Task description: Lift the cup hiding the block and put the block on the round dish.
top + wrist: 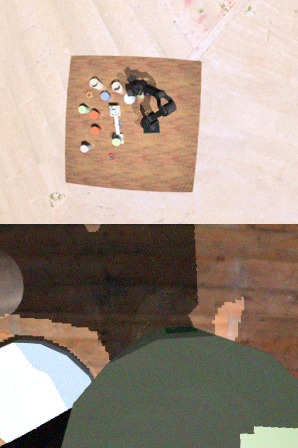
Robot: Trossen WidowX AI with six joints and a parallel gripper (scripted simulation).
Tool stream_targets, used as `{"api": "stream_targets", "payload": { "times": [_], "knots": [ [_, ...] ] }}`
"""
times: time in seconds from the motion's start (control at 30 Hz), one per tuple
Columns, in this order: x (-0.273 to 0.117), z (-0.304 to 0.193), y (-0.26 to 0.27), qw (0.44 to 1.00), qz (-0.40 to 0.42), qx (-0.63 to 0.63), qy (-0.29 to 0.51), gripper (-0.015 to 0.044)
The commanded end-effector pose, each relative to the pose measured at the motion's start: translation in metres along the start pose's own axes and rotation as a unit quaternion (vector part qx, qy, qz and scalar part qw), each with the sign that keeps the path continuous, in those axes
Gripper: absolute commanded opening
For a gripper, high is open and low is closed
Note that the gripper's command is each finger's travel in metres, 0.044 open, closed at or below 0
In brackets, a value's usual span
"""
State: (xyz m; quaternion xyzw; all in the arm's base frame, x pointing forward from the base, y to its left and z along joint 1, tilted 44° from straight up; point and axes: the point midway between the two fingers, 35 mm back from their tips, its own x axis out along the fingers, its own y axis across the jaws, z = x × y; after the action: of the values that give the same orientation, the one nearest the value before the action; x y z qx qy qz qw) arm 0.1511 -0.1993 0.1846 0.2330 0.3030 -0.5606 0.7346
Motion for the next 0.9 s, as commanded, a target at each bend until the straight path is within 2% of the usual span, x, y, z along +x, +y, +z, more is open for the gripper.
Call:
{"api": "stream_targets", "payload": {
  "times": [0.0,0.57,0.87],
  "knots": [
    [0.012,-0.001,-0.001,1.0,0.0,-0.003,0.001,0.0],
    [0.033,-0.001,-0.001,1.0,0.0,-0.003,0.001,0.0],
    [0.028,-0.001,-0.001,1.0,-0.001,-0.001,0.0,0.0236]
  ]
}}
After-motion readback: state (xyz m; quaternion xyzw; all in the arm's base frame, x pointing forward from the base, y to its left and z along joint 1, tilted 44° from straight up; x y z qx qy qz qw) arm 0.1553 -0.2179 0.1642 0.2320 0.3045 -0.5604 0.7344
